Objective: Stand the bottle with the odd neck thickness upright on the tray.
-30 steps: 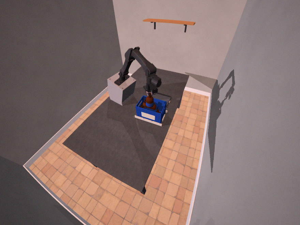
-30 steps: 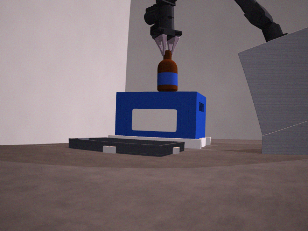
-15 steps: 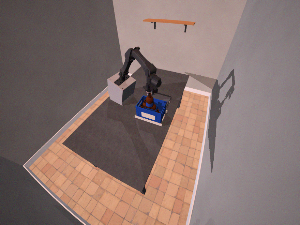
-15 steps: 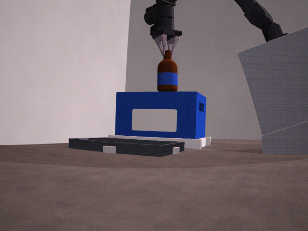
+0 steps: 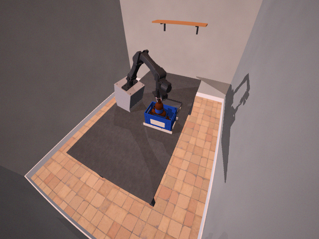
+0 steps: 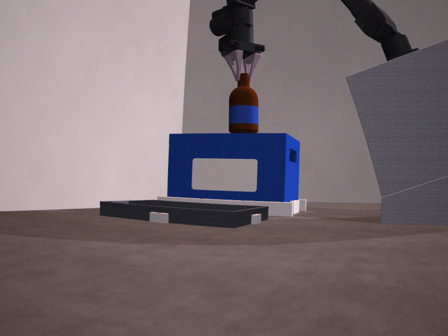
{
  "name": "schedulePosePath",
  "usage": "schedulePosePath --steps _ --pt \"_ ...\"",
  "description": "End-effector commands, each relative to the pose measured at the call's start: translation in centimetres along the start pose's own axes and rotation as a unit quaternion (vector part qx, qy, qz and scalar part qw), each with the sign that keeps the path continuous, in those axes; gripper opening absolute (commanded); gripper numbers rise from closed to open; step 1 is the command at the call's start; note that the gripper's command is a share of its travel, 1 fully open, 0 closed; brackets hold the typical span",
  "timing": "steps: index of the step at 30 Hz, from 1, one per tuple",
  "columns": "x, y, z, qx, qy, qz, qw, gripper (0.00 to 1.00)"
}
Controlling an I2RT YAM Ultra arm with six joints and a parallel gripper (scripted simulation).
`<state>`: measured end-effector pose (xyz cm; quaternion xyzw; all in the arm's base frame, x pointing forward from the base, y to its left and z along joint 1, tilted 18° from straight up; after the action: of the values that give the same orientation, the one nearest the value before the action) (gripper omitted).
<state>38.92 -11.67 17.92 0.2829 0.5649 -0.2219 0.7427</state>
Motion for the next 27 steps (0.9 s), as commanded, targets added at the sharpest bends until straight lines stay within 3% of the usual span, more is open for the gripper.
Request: schedulePosePath --steps 1,27 --pt "-3.28 0.1 0.94 0.002 -0.037 0.017 0.999 0.0" --pt "-3.19 0.22 1.2 0.002 -0.045 0.02 0.999 0.0"
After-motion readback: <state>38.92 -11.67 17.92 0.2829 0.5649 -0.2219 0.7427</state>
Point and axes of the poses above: the point where the finger pads meet when closed, its own x axis out along the fingers, its own y axis across the jaws, z = x × y, the point moved 2 cm from there along -x, back along the fingers, and after that the axes turned 4 degrees about x, right-handed, at the moved point
